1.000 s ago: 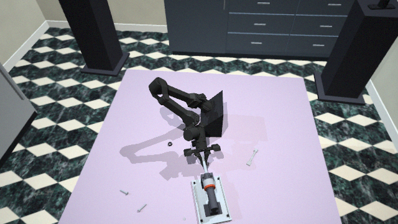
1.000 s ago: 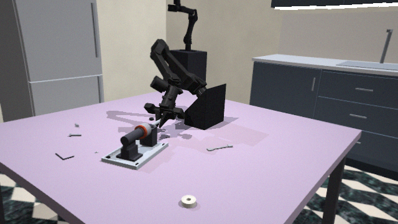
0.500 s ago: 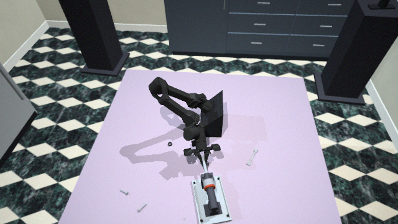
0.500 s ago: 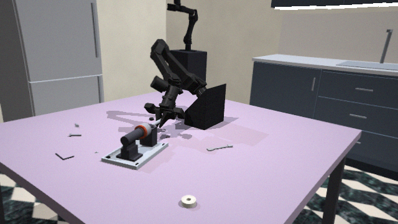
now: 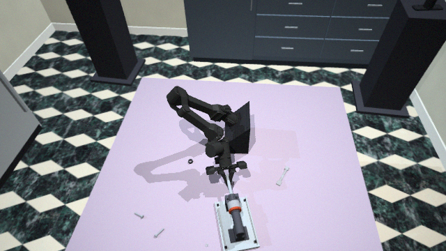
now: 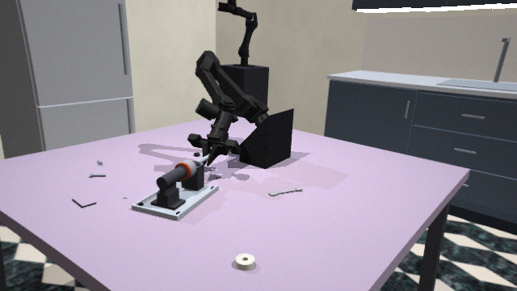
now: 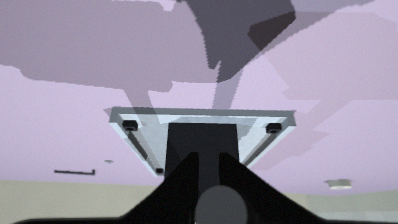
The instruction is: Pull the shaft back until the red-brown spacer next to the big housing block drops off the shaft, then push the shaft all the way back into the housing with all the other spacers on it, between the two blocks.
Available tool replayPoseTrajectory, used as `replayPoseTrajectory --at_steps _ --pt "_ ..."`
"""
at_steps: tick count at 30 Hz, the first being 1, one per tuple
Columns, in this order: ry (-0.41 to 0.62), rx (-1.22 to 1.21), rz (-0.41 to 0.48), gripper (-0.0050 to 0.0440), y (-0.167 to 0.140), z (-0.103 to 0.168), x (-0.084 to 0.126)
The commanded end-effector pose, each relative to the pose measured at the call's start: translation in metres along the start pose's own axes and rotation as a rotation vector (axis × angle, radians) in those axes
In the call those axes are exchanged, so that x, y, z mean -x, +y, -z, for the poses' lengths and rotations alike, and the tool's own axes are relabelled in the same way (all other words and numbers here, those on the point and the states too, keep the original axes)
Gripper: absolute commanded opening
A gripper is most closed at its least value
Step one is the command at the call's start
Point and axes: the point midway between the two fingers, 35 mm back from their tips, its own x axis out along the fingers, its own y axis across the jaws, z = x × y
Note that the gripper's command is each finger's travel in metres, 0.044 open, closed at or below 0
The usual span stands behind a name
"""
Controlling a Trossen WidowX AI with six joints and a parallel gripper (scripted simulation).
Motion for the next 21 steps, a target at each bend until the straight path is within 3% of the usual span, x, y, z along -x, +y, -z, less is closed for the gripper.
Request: replayPoseTrajectory --at_steps 1,21 --pt "0.016 -0.003 -0.008 -0.0050 0.0038 0.0035 0.0031" --pt "0.016 -0.003 -0.008 -0.0050 0.0037 0.0022 0.0043"
